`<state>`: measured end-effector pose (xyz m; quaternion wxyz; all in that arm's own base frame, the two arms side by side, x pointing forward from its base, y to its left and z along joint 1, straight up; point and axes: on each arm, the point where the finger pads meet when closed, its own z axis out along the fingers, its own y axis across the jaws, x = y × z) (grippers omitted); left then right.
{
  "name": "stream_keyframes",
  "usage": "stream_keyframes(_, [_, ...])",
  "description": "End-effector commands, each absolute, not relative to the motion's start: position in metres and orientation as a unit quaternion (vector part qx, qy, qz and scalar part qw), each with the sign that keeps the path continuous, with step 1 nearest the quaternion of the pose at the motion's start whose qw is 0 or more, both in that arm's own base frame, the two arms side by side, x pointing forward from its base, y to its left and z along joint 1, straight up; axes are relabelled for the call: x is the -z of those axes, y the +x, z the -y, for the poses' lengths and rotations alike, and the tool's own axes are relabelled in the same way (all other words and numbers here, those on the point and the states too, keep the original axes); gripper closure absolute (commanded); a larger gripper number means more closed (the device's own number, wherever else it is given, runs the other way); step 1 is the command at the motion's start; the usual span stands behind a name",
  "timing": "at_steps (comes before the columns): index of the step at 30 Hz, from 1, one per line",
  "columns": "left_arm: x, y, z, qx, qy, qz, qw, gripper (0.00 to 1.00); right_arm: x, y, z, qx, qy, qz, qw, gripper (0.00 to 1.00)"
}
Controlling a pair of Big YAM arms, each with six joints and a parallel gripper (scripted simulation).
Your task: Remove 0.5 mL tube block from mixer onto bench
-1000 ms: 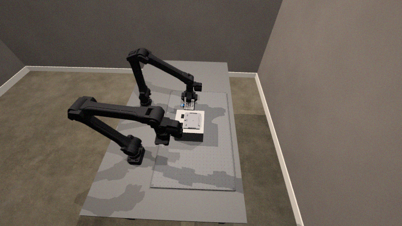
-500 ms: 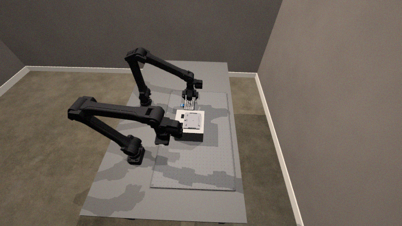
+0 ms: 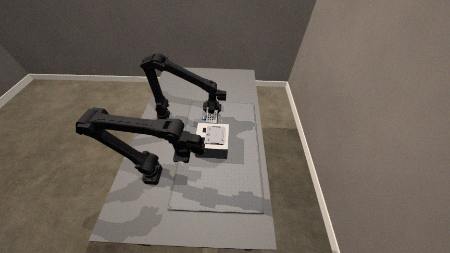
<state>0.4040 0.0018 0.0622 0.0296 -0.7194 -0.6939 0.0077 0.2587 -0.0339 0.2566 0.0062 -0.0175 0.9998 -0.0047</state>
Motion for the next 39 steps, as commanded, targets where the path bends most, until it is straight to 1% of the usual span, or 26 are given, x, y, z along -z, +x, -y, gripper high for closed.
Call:
stream_keyframes(1, [-0.067,0.410,-0.005,-0.009,-0.720,0.694,0.029,0.00,-0.277,0.270,0.036,0.009,-0.021,-0.999,0.041,1.00])
stream_keyframes(9, [-0.107,0.426,-0.006,0.015,-0.719,0.695,0.007,0.00,-0.276,0.270,0.036,0.009,-0.021,-0.999,0.041,1.00])
stream_keyframes(14, [-0.113,0.427,-0.006,0.015,-0.719,0.695,0.006,0.00,-0.276,0.270,0.036,0.009,-0.021,-0.999,0.041,1.00])
stream_keyframes(20, [-0.104,0.414,-0.006,-0.005,-0.720,0.694,0.026,0.00,-0.276,0.270,0.035,0.009,-0.021,-0.999,0.041,1.00])
stream_keyframes(27, [-0.115,0.427,-0.007,0.012,-0.720,0.694,0.011,0.00,-0.275,0.270,0.035,0.009,-0.021,-0.999,0.041,1.00])
stream_keyframes(39, [-0.140,0.418,-0.011,0.015,-0.720,0.694,0.008,0.00,-0.275,0.269,0.035,0.008,-0.021,-0.999,0.039,1.00])
